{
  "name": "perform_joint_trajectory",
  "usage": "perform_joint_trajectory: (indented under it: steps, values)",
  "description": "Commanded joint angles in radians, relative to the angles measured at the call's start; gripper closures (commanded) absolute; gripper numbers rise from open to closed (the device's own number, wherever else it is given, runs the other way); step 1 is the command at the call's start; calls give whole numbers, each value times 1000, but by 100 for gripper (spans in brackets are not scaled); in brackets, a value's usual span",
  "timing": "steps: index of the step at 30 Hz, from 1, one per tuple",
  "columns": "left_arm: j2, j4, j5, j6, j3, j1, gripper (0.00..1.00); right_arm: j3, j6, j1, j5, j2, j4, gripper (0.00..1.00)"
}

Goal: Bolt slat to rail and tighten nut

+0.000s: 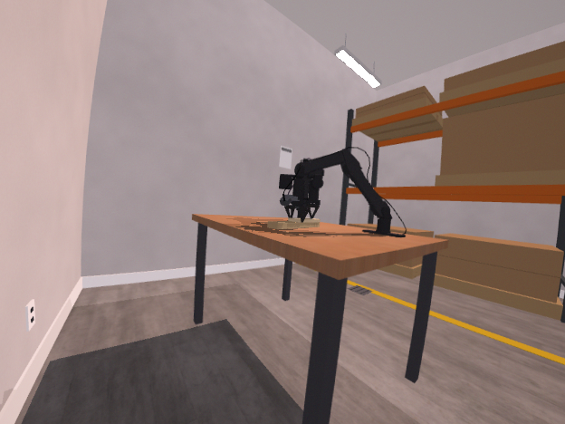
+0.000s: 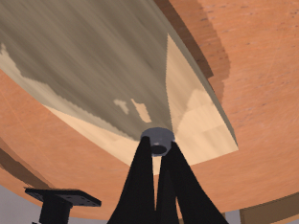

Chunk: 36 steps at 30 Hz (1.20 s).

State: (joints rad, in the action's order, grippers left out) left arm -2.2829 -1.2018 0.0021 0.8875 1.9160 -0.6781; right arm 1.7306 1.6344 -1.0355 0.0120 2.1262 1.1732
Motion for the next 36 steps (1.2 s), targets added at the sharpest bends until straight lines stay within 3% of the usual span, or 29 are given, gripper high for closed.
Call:
perform_joint_trajectory:
  steps: [1, 5, 36]
  values:
    - [9, -1, -2, 2, 4, 0, 28, -2, 168, 8, -8, -11, -2, 89]
    - [9, -1, -2, 2, 4, 0, 28, -2, 270, 7, -9, -11, -2, 89]
    - [9, -1, -2, 2, 4, 0, 28, -2, 280, 6, -12, -11, -2, 89]
